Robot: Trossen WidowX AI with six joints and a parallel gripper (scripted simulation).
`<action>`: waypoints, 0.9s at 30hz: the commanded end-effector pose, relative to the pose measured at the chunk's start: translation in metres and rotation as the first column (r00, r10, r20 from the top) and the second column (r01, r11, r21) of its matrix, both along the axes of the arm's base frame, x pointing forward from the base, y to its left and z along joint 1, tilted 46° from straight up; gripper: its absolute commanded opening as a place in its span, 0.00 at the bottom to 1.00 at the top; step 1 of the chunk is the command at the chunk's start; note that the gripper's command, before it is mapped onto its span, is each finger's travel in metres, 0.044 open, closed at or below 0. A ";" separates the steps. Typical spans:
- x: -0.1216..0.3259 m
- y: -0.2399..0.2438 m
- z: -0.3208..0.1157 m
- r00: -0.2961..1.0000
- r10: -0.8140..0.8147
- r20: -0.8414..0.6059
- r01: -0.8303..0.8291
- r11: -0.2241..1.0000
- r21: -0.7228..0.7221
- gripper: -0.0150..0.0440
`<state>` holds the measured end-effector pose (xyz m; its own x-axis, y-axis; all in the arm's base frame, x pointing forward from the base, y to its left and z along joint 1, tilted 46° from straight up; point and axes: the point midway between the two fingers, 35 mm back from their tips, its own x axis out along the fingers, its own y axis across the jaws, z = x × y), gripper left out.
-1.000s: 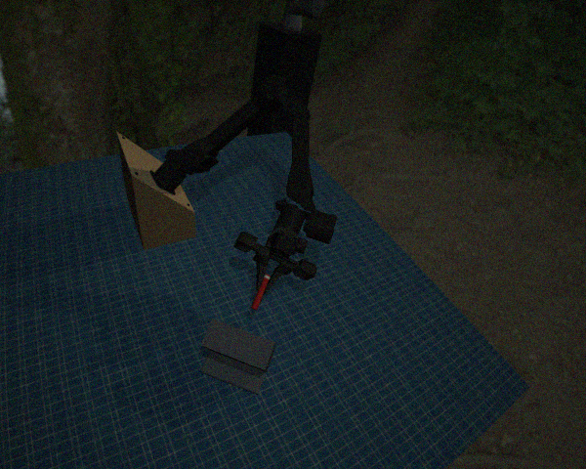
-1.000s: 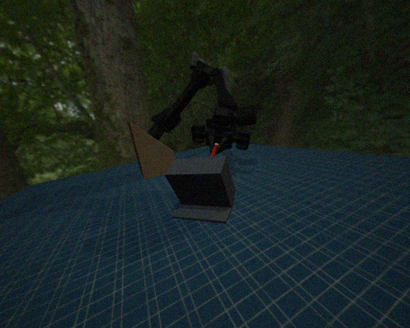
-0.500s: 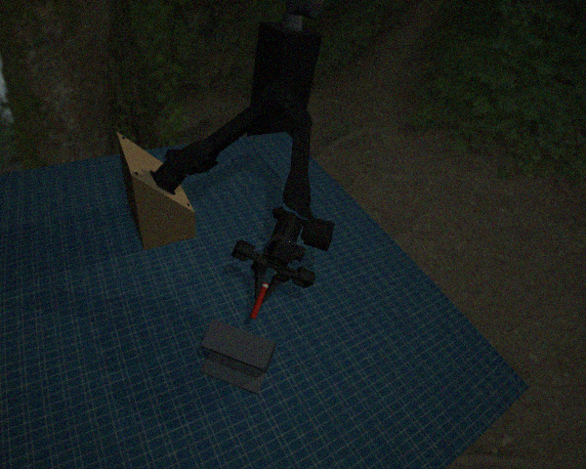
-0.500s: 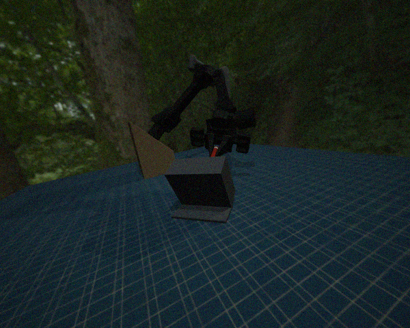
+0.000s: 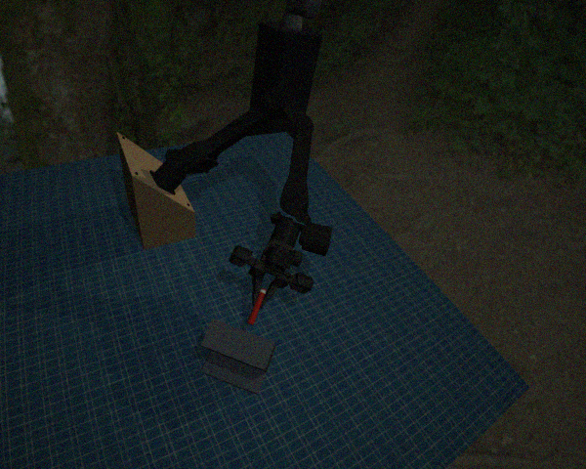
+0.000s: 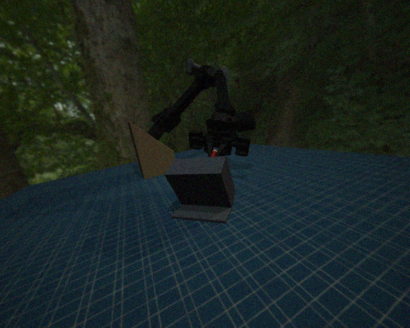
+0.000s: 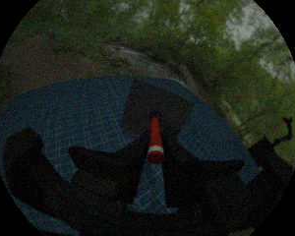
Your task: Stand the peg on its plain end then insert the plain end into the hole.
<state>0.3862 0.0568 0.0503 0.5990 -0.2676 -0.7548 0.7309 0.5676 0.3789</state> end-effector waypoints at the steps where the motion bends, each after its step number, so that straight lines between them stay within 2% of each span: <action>1: 0.004 -0.002 -0.005 1.000 -0.001 0.000 0.001 1.000 -0.005 0.25; 27: 0.007 -0.004 -0.009 1.000 -0.005 0.002 0.005 1.000 -0.006 0.25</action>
<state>0.3927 0.0531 0.0425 0.6001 -0.2745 -0.7514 0.7319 0.5674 0.3774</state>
